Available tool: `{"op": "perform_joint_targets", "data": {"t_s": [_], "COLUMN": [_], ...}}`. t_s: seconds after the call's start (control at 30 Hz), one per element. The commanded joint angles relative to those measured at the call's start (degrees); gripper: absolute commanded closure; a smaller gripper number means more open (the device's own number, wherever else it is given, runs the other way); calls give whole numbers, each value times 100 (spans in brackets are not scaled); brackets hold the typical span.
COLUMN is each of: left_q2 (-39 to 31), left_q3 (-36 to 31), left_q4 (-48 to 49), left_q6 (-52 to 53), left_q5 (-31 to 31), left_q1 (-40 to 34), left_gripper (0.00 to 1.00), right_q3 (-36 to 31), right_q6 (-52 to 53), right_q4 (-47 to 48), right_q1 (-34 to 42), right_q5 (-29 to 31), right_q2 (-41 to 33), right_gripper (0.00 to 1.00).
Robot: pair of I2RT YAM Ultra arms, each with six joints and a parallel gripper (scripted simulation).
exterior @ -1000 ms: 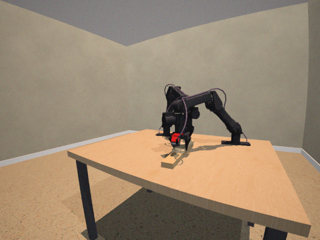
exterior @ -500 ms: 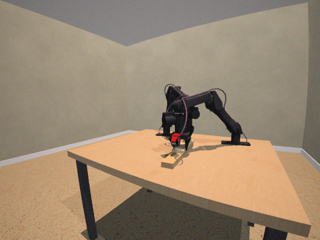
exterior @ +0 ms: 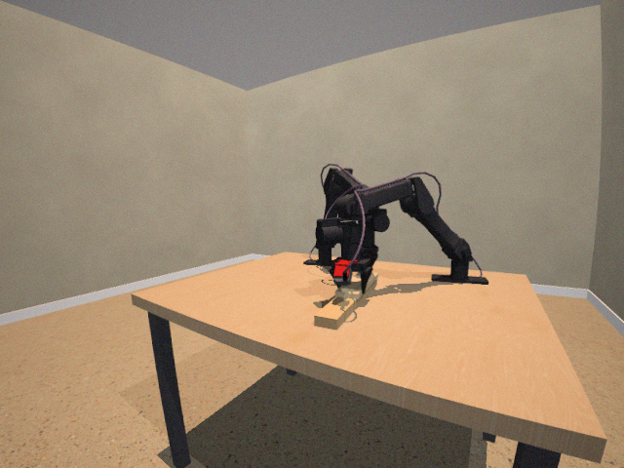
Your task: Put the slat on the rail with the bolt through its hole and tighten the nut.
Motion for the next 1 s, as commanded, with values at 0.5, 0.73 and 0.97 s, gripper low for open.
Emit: {"op": "perform_joint_targets", "data": {"t_s": [0.5,0.73,0.97], "left_q2": [-54,-54,-54], "left_q3": [25,25,25], "left_q4": [5,5,5], "left_q6": [0,0,0], "left_q5": [0,0,0], "left_q1": [0,0,0], "left_gripper": [28,28,28], "right_q3": [39,43,46], "right_q6": [-4714,-6573,-8286], "right_q4": [-23,-31,-38], "right_q1": [30,30,31], "right_q5": [64,66,67], "right_q2": [-61,-66,-71], "right_gripper": [66,66,66]}}
